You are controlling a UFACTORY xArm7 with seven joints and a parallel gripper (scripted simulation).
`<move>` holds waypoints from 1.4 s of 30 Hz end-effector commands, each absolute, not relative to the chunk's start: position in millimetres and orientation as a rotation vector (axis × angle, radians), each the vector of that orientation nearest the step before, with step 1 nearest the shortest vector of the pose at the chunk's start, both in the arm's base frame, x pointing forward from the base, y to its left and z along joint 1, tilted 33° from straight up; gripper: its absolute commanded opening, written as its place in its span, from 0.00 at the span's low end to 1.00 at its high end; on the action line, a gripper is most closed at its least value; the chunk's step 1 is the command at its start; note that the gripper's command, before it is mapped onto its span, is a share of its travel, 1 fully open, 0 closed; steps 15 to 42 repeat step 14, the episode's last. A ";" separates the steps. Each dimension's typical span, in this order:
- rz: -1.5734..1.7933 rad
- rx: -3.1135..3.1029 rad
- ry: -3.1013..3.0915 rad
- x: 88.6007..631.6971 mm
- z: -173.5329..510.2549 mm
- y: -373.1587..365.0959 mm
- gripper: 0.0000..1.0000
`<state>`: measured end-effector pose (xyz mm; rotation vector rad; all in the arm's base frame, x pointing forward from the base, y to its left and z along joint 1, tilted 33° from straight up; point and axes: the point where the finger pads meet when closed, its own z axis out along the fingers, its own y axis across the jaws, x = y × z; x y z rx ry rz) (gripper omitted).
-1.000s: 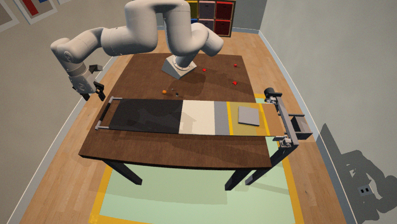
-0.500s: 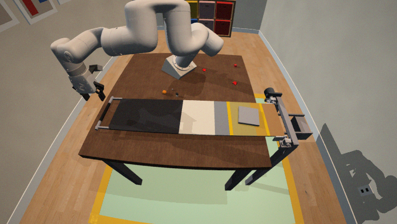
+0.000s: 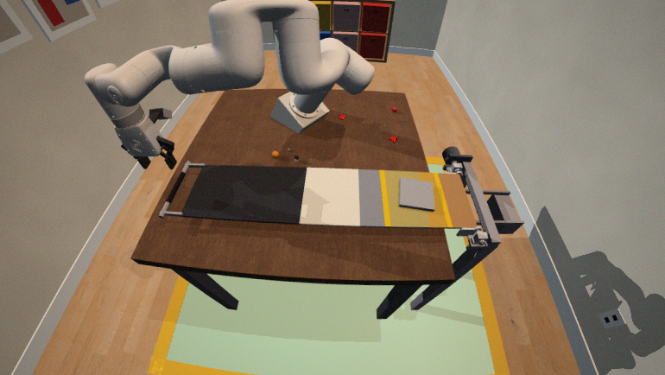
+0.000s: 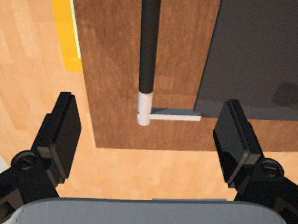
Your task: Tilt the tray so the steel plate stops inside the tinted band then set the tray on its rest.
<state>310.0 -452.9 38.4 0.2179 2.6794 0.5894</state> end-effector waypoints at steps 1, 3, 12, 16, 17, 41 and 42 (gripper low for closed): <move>0.583 0.220 2.679 308.9 40.2 -454.9 1.00; 0.583 0.220 2.679 308.9 40.2 -454.9 1.00; 0.583 0.220 2.679 308.9 40.2 -454.9 1.00; 0.583 0.220 2.679 308.9 40.2 -454.9 1.00; 0.583 0.220 2.679 308.9 40.2 -454.9 1.00; 0.583 0.220 2.679 308.9 40.2 -454.9 1.00; 0.583 0.220 2.679 308.9 40.2 -454.9 1.00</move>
